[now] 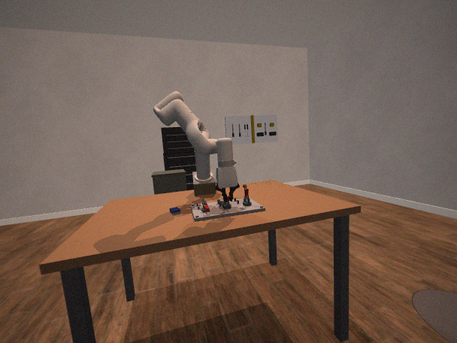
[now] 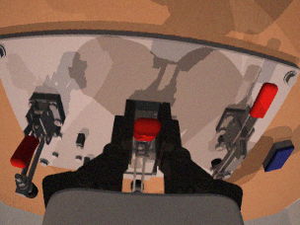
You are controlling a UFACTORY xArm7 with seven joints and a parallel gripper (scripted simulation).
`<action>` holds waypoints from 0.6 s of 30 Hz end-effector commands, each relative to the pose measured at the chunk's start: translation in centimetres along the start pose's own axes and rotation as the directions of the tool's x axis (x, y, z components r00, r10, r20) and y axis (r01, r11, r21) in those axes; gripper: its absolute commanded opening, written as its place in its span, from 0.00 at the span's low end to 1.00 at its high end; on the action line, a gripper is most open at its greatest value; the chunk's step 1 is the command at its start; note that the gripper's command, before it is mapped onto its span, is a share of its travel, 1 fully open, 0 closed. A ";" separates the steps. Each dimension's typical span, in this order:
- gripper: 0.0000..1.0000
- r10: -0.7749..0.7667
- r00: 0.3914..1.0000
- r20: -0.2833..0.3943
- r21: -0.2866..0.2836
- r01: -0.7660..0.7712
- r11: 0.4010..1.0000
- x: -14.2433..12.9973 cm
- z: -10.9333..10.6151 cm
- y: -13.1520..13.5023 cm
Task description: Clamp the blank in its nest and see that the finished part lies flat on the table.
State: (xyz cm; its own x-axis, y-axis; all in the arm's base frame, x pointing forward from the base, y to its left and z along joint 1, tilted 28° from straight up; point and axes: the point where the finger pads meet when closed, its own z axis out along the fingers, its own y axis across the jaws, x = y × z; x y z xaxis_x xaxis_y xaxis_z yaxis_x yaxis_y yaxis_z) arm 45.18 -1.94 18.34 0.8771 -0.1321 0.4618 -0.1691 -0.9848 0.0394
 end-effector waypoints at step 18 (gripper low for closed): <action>0.00 -0.001 1.000 -0.001 0.000 0.001 1.000 -1.5 -0.9 -0.1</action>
State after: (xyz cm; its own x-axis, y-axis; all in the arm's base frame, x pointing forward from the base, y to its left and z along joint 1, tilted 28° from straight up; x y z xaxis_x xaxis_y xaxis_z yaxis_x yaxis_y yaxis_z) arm 43.81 -1.70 18.53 0.8758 -0.1323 0.4641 -0.1692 -0.9848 0.0385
